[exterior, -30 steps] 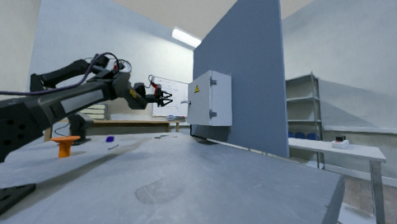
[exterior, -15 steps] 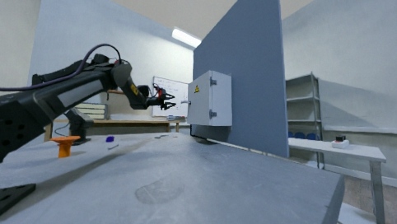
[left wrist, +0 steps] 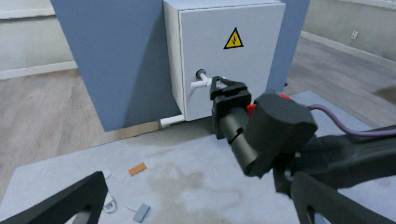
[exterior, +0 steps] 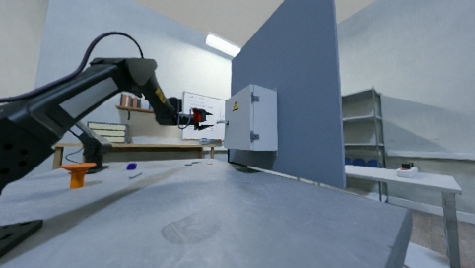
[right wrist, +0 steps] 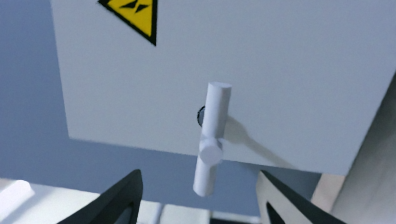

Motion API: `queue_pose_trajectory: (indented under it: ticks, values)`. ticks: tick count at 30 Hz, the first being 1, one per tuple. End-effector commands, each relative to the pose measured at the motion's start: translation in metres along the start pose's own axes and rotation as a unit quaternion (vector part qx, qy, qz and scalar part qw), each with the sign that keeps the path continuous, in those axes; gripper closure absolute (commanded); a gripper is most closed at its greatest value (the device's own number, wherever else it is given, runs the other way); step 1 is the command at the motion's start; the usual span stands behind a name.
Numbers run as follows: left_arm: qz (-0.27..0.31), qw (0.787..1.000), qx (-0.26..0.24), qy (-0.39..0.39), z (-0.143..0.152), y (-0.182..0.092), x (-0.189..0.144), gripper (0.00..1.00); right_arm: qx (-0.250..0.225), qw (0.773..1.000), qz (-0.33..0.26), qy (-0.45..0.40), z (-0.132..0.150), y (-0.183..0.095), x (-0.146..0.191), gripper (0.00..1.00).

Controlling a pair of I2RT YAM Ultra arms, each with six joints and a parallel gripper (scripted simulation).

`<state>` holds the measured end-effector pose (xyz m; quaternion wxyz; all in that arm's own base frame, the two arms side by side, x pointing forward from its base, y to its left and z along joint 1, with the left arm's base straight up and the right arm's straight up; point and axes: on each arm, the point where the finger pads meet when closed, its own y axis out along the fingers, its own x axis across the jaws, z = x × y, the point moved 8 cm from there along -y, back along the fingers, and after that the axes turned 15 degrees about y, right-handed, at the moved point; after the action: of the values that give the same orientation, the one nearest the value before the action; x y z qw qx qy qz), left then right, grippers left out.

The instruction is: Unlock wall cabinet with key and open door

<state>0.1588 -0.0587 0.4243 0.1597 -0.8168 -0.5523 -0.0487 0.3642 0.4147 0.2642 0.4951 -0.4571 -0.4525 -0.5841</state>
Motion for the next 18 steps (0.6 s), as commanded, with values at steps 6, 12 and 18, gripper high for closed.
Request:
queue_pose_trajectory:
  ticks: [6, 12, 18]
  values:
    - [0.000, 1.000, -0.008, -0.001, -0.003, 0.000, 0.000, 0.00, 0.032, 0.997, 0.039, 0.055, -0.003, 0.018, 0.012, 0.36]
    - [0.000, 1.000, -0.008, -0.001, -0.003, 0.000, 0.000, 0.00, 0.032, 0.997, 0.039, 0.055, -0.003, 0.024, 0.012, 0.36]
    - [0.000, 1.000, -0.008, -0.001, -0.003, 0.000, 0.000, 0.00, 0.031, 0.998, 0.047, 0.043, -0.001, 0.034, -0.005, 0.36]
